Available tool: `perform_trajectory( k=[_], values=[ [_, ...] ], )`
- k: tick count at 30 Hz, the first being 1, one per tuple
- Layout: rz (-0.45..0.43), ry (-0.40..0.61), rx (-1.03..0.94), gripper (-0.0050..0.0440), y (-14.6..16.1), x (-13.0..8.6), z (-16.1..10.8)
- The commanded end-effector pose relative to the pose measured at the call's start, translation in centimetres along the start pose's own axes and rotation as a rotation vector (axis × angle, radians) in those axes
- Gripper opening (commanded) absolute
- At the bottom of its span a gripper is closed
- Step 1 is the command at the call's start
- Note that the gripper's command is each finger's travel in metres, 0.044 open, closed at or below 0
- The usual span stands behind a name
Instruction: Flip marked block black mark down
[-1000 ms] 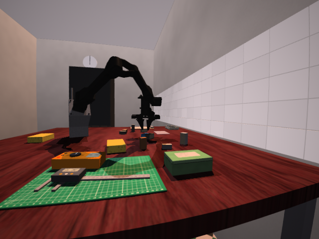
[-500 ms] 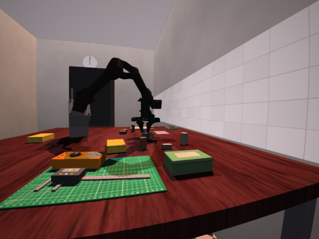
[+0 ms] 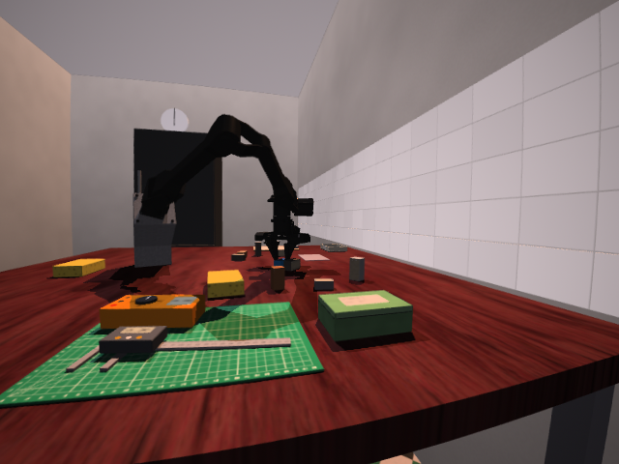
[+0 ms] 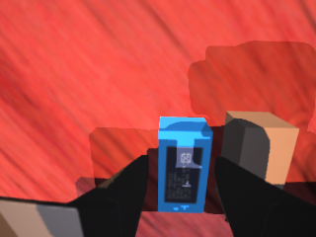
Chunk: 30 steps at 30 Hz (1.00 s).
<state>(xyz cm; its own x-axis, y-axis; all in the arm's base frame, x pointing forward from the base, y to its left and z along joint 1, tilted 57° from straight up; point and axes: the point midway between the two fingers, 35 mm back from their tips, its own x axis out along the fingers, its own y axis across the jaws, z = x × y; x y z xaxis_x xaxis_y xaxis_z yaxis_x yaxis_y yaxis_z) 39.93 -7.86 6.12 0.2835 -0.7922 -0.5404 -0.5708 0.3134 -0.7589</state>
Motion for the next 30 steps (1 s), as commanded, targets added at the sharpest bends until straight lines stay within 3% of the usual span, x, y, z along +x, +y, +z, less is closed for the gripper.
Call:
perform_trajectory(
  k=[1,30],
  values=[
    [0.004,0.003,0.001,0.0194,-0.01,0.79,-0.17],
    [0.001,0.0,0.006,0.0194,-0.23,1.22,-0.1]
  ],
)
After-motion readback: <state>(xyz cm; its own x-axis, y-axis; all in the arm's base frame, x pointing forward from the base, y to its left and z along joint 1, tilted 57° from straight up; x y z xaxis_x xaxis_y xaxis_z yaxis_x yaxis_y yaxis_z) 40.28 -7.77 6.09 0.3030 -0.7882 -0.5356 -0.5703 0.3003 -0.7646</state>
